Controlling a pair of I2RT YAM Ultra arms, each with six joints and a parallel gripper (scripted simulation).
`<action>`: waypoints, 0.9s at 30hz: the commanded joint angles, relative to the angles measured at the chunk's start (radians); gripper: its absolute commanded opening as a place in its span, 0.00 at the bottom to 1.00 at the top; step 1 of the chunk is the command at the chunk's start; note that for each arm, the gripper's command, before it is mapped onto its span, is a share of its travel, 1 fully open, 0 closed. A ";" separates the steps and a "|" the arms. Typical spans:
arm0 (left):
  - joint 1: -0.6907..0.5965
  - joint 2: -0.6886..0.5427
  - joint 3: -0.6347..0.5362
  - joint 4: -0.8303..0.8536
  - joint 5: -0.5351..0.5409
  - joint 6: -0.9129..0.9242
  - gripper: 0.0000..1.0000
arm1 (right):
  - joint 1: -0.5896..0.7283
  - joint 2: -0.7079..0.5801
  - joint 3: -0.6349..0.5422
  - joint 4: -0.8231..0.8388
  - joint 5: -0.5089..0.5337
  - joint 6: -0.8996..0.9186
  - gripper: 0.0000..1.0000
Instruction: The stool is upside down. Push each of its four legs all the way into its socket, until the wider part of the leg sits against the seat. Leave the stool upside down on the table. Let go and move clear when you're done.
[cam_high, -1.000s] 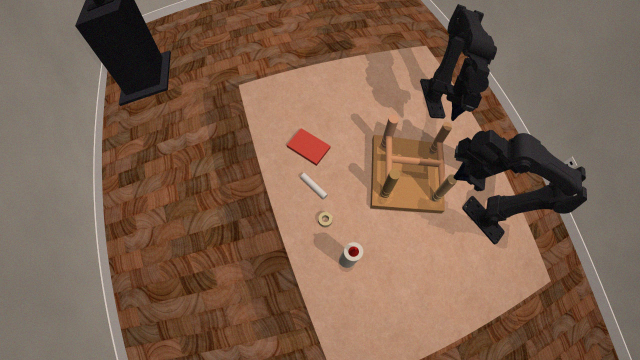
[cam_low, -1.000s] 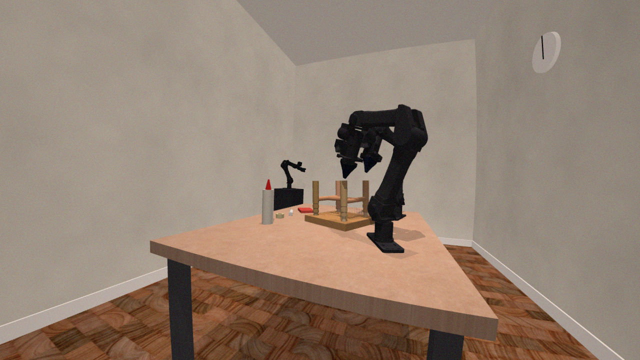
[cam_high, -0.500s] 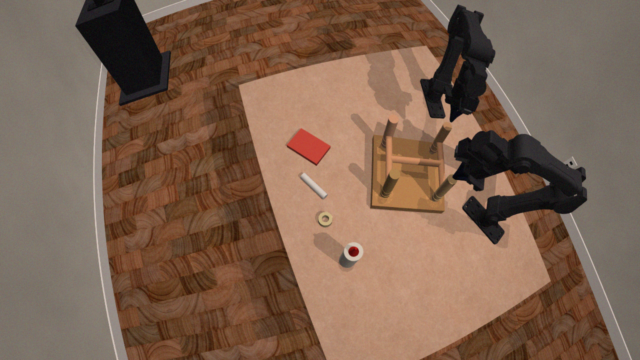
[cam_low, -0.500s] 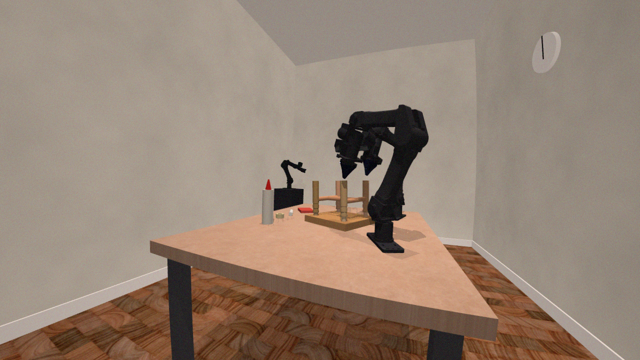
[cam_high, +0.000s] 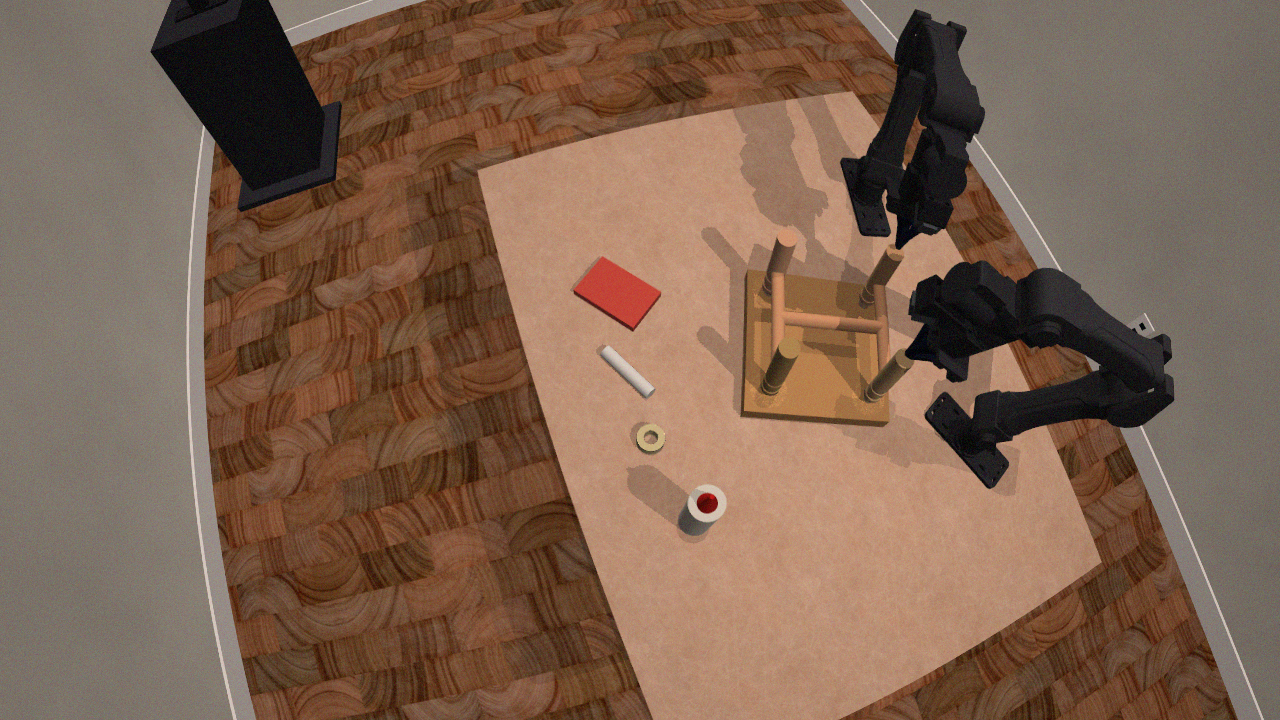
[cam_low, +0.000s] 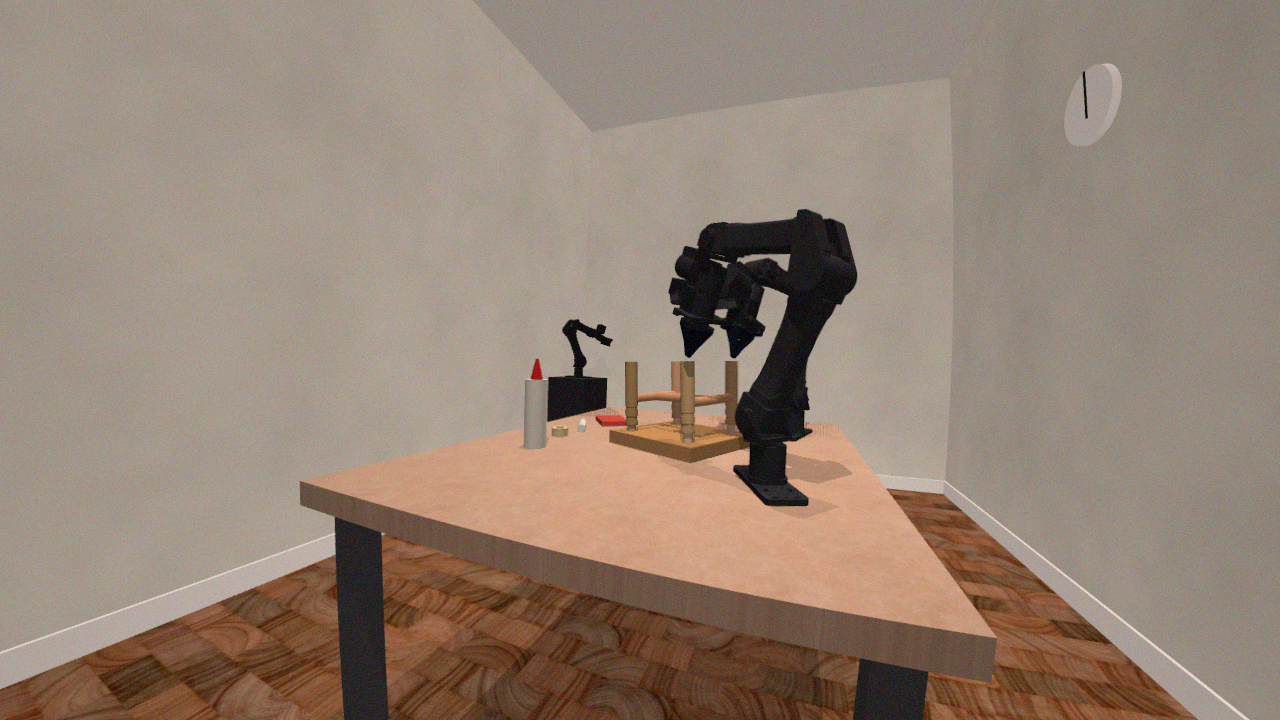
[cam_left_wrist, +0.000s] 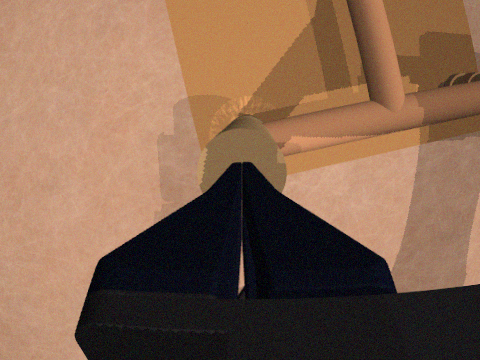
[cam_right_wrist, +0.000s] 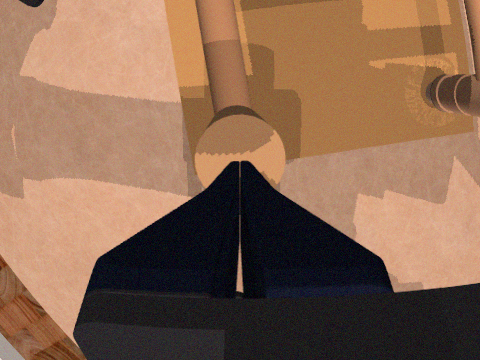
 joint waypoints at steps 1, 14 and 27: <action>0.014 -0.030 -0.014 0.014 0.002 0.006 0.00 | -0.006 -0.034 -0.002 0.048 -0.004 -0.004 0.00; 0.015 -0.024 -0.034 0.006 0.003 0.007 0.00 | 0.000 0.007 -0.025 0.007 0.000 -0.001 0.00; -0.011 -0.012 0.029 -0.035 -0.003 0.004 0.00 | -0.005 -0.027 0.007 0.051 -0.004 -0.004 0.00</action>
